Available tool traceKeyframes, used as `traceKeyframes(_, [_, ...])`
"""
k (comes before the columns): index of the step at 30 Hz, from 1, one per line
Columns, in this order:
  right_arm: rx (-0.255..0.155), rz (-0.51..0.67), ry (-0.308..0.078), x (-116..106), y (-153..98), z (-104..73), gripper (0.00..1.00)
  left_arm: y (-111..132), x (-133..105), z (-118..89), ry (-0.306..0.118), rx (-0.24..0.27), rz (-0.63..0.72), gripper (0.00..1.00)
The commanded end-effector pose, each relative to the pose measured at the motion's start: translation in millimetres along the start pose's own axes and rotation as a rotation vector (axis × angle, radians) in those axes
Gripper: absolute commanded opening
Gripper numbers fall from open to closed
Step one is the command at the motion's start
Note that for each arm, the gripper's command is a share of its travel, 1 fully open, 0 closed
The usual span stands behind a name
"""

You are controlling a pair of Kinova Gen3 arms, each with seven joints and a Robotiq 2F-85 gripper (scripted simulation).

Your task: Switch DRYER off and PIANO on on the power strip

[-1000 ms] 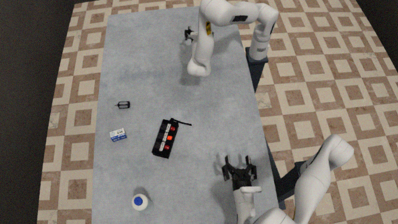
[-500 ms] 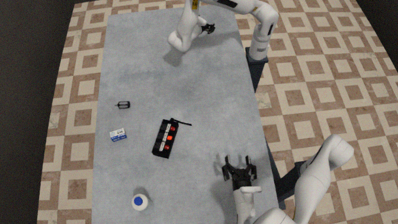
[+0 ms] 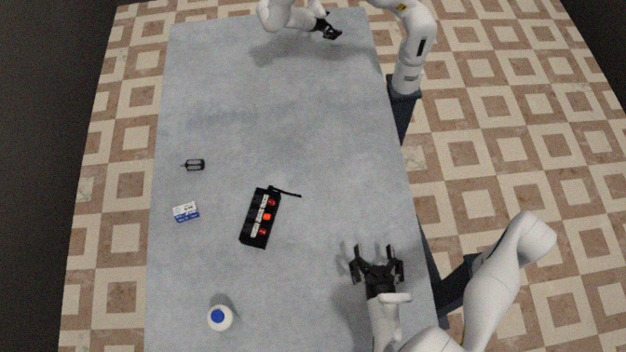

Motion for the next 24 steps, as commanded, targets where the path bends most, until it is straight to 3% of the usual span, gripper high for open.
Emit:
traceKeyframes(1, [-0.156, 0.117, -0.026, 7.6, -20.6, 19.9, 1.000, -0.4, 0.4, -0.1, 0.000, 0.000, 0.001, 1.000])
traceKeyframes(6, [-0.300, 0.251, -0.052, 17.1, -41.2, 39.5, 1.000, -0.4, 0.4, -0.1, 0.000, 0.000, 0.001, 1.000])
traceKeyframes(8, [-0.300, 0.251, -0.052, 17.1, -41.2, 39.5, 1.000, -0.4, 0.4, -0.1, 0.000, 0.000, 0.001, 1.000])
traceKeyframes(15, [-0.506, 0.476, -0.093, 36.3, -74.3, 71.3, 1.000, -0.4, 0.4, -0.1, 0.000, 0.000, 0.001, 1.000])
traceKeyframes(23, [-0.691, 0.724, -0.135, 63.4, -108.9, 106.6, 1.000, -0.4, 0.4, -0.1, 0.000, 0.000, 0.001, 1.000])
traceKeyframes(24, [-0.691, 0.724, -0.135, 63.4, -108.9, 106.6, 1.000, -0.4, 0.4, -0.1, 0.000, 0.000, 0.001, 1.000])
Point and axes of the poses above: on each arm, the point where the finger pads meet when closed, its own z axis out along the fingers, its own y axis across the jaws, x = y × z, the point moved 6 cm from there along -z, back along the fingers, and after that the axes turned 7 degrees about z, right-handed, at the moved point
